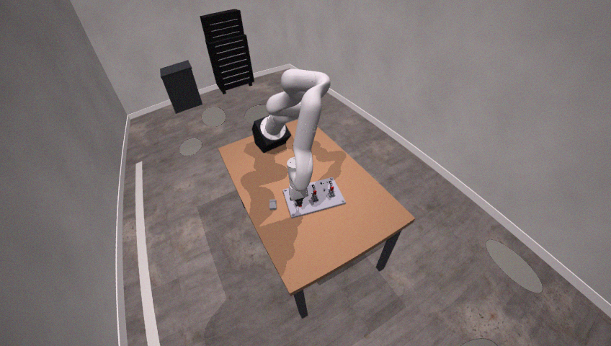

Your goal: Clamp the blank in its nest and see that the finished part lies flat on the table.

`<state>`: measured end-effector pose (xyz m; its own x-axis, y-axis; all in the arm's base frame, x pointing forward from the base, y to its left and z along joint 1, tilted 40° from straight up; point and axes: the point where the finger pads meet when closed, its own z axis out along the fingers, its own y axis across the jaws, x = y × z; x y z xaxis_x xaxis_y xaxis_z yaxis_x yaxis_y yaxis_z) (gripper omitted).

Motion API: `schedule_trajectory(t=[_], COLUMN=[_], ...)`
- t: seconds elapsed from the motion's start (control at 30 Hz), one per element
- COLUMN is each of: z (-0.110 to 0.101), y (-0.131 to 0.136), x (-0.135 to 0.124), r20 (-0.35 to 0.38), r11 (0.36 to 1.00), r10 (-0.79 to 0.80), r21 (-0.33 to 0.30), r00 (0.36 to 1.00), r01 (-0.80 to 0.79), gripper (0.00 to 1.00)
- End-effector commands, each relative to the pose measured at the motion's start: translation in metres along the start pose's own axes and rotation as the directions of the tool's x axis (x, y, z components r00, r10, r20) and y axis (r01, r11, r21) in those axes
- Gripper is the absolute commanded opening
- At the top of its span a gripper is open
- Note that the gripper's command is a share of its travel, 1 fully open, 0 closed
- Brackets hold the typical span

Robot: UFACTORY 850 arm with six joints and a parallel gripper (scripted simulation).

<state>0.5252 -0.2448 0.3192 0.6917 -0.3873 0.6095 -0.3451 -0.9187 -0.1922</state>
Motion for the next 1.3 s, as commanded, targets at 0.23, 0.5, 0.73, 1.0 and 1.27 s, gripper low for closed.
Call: schedule_trajectory(t=[0.23, 0.5, 0.73, 1.0, 1.27], z=[0.0003, 0.0023, 0.0023, 0.0033, 0.0043], y=[0.0, 0.0, 0.0, 0.0, 0.0], x=[0.0007, 0.0007, 0.0007, 0.0007, 0.0007], r20=[-0.001, -0.001, -0.001, -0.001, -0.001], r11=[1.0, 1.0, 1.0, 1.0, 1.0], r10=[0.0, 0.0, 0.0, 0.0, 0.0], r21=[0.0, 0.0, 0.0, 0.0, 0.0], r00=[1.0, 1.0, 1.0, 1.0, 1.0], r01=[0.0, 0.0, 0.0, 0.0, 0.0], gripper=[0.0, 0.0, 0.0, 0.0, 0.0])
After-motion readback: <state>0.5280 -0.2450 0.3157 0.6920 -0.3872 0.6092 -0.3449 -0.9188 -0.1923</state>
